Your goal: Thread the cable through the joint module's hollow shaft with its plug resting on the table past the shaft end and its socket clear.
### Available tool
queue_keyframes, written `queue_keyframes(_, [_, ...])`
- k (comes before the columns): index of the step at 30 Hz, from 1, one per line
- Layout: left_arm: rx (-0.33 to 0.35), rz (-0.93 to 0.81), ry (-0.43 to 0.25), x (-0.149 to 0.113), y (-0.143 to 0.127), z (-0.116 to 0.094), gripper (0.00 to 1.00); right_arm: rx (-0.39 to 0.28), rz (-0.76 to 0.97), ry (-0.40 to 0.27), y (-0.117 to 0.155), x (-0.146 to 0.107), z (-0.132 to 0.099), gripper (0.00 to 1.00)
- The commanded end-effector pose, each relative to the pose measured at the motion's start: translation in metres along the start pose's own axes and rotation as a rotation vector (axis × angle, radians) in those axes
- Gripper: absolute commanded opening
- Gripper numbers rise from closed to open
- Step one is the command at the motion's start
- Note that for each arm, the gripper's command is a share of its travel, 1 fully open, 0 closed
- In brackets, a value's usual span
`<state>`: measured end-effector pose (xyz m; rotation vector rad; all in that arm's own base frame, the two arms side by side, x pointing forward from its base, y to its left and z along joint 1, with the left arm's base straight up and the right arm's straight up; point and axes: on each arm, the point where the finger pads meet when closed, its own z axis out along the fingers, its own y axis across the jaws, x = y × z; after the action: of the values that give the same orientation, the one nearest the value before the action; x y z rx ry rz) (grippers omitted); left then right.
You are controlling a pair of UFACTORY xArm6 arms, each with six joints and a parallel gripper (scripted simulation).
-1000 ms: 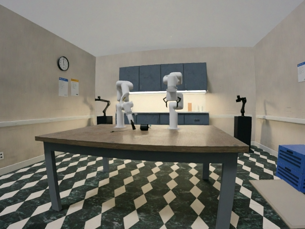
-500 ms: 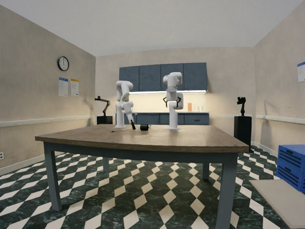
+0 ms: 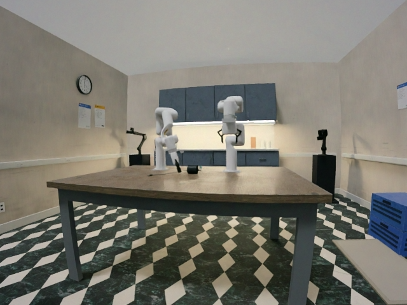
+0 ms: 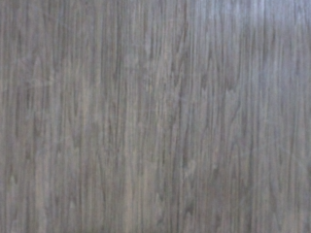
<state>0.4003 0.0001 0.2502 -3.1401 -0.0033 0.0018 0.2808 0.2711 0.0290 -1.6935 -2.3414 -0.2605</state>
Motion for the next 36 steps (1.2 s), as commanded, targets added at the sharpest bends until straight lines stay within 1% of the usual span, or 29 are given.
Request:
queue_keyframes(1, [-0.004,0.000,0.021,0.004,-0.001,-0.007,1.00,-0.016,-0.006,0.002,0.006,0.010,-0.004,0.00])
queue_keyframes(36, [-0.004,0.000,0.021,0.004,-0.001,-0.007,1.00,-0.017,-0.004,0.003,0.008,0.040,-0.001,0.00])
